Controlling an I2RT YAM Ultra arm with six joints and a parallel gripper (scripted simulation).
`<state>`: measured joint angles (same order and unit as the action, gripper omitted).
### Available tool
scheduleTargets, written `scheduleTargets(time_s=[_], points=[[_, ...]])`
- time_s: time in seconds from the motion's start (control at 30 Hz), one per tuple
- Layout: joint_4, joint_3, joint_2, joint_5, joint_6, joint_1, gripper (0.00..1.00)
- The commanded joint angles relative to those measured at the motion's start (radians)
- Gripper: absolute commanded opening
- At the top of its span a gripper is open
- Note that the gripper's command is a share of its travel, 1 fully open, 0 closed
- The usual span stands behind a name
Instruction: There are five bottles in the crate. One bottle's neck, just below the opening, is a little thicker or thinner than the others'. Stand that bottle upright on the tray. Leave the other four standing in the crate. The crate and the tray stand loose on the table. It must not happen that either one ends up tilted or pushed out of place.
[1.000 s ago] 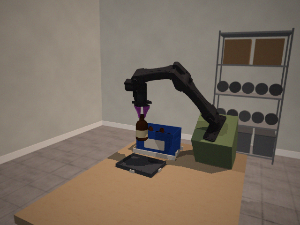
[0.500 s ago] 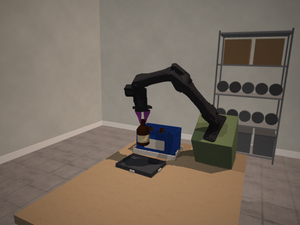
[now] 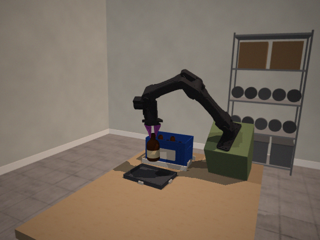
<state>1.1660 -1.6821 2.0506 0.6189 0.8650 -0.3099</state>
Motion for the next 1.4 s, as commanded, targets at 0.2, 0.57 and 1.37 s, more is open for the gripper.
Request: scheduleTargets(time_s=[0.2,0.57,1.37], points=[[-0.139,0.064,0.006,-0.012,0.063,-0.029,0.00],[-0.248,0.122,0.018,-0.016,0.111,-0.067,0.00],[-0.387,0.175,0.042,-0.025,0.174,-0.100,0.00]])
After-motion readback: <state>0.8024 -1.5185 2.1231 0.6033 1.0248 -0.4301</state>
